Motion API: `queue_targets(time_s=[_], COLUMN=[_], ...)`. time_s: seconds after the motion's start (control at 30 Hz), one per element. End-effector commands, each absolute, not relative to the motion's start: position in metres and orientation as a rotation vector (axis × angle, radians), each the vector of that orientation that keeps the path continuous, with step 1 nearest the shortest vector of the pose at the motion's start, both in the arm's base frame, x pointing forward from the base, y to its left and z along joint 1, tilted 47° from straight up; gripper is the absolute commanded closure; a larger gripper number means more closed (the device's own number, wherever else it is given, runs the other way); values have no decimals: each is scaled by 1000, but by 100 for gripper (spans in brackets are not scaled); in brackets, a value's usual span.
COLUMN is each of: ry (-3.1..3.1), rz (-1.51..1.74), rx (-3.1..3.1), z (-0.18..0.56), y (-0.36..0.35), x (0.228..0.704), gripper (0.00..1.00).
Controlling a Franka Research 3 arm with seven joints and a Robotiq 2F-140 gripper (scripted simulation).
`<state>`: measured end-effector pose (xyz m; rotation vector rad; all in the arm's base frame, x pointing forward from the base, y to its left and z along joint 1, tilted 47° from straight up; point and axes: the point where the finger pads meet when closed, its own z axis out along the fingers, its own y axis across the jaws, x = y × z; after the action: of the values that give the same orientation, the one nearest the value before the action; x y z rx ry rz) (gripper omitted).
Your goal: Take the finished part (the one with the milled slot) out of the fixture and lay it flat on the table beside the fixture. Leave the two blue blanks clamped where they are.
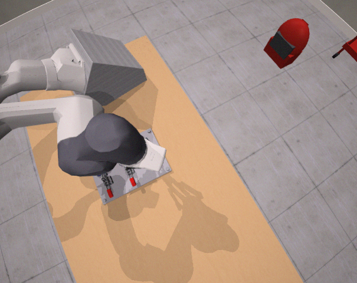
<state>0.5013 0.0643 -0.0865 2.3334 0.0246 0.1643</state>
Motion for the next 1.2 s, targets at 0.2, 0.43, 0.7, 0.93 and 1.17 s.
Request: queue_targets(time_s=[0.2,0.43,0.7,0.93,1.17], ry=[13,13,13,13,13], rz=[156,156,156,156,156], rx=[2331,2331,2331,2331,2331], z=[-87,-88,-88,-88,-88], y=[66,66,65,65,65], x=[489,487,485,483,483], gripper=[100,100,100,100,100])
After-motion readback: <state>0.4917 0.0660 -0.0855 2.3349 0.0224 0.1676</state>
